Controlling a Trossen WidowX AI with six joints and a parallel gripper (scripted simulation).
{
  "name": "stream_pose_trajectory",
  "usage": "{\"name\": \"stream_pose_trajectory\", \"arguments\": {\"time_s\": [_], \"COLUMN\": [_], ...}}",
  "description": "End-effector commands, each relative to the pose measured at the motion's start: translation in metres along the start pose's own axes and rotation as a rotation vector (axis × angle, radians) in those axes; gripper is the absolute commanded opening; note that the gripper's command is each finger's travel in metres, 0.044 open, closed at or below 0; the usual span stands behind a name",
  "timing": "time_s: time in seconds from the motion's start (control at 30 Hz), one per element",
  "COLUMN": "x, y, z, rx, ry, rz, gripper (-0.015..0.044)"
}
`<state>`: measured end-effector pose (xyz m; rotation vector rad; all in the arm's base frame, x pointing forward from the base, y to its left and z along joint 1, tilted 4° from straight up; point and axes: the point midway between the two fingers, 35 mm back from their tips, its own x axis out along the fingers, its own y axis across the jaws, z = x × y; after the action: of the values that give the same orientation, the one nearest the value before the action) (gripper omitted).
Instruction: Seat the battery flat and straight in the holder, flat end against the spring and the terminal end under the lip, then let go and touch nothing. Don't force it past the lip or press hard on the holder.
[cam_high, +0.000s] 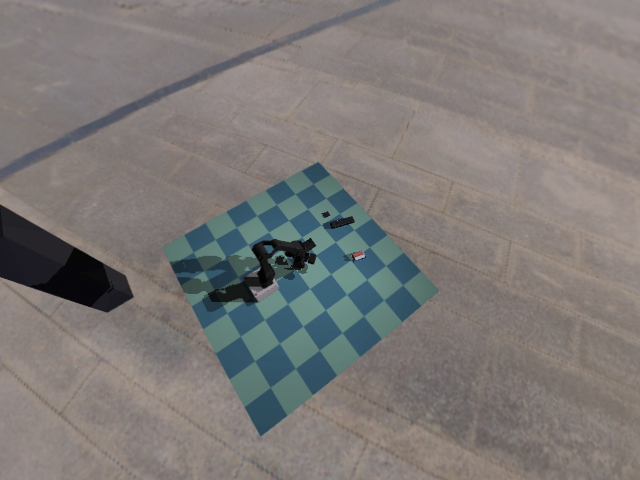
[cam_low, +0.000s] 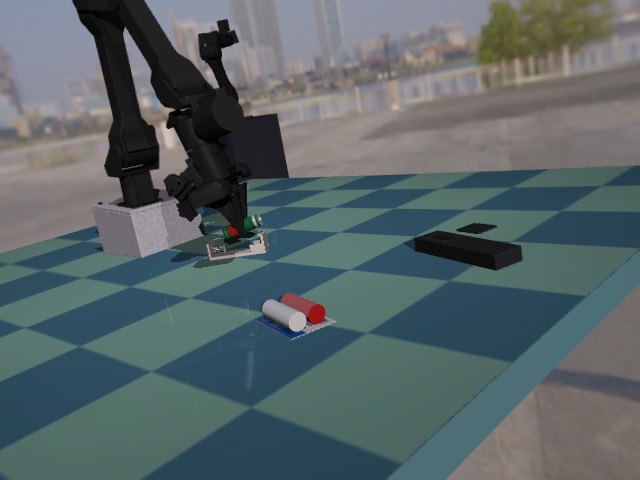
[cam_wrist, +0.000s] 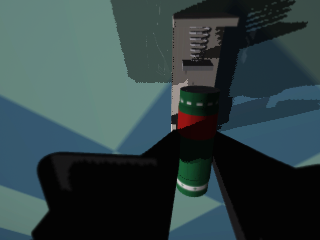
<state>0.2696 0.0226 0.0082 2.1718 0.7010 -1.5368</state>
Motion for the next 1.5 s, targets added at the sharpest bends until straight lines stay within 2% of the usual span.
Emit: {"name": "stream_pose_trajectory", "arguments": {"time_s": [0.0,1.0,1.47], "x": [0.001,0.015,0.015], "y": [-0.001,0.000,0.000], "z": [0.001,0.015,0.027], "rx": [-0.007,-0.014,-0.014], "ry": [0.026,0.266,0.271], "rz": [-0.003,-0.011,-0.010], "gripper": [0.0070,0.0070,0.0070]}}
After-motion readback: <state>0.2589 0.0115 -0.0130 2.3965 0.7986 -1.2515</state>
